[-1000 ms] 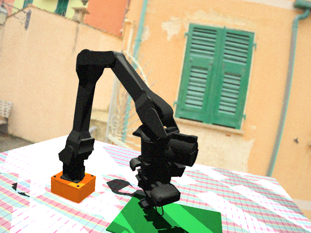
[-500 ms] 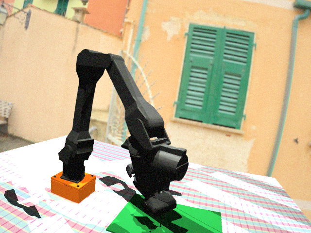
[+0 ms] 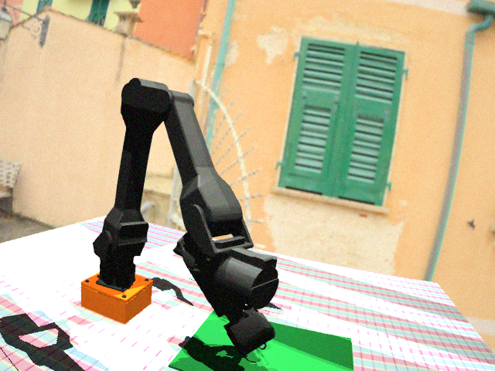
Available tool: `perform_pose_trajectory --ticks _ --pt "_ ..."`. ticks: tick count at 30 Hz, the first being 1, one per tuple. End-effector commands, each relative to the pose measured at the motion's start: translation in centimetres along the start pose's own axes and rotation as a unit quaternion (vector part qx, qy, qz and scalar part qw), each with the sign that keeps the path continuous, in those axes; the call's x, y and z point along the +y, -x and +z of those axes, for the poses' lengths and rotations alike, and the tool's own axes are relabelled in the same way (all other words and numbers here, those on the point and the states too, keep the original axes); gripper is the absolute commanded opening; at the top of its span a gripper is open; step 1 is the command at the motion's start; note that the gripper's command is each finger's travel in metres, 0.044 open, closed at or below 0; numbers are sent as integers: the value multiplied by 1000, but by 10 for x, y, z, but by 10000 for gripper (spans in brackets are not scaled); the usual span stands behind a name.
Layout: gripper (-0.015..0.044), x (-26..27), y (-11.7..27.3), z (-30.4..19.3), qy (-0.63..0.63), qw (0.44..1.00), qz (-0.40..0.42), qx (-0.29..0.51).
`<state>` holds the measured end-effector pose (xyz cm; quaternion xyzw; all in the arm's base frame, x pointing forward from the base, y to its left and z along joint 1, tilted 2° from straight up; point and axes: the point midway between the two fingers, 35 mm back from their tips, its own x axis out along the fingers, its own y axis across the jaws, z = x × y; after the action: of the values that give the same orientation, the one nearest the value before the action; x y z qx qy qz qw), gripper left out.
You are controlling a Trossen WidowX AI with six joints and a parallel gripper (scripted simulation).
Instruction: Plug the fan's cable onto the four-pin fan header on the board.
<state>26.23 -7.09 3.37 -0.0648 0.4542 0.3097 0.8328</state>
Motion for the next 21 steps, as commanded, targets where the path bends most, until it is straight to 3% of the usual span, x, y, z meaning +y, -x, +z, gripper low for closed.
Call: perform_pose_trajectory --ticks 1,21 --pt "0 1 -2 -2 3 1000 4 -26" --pt "0 0 5 -8 25 986 -8 -163"
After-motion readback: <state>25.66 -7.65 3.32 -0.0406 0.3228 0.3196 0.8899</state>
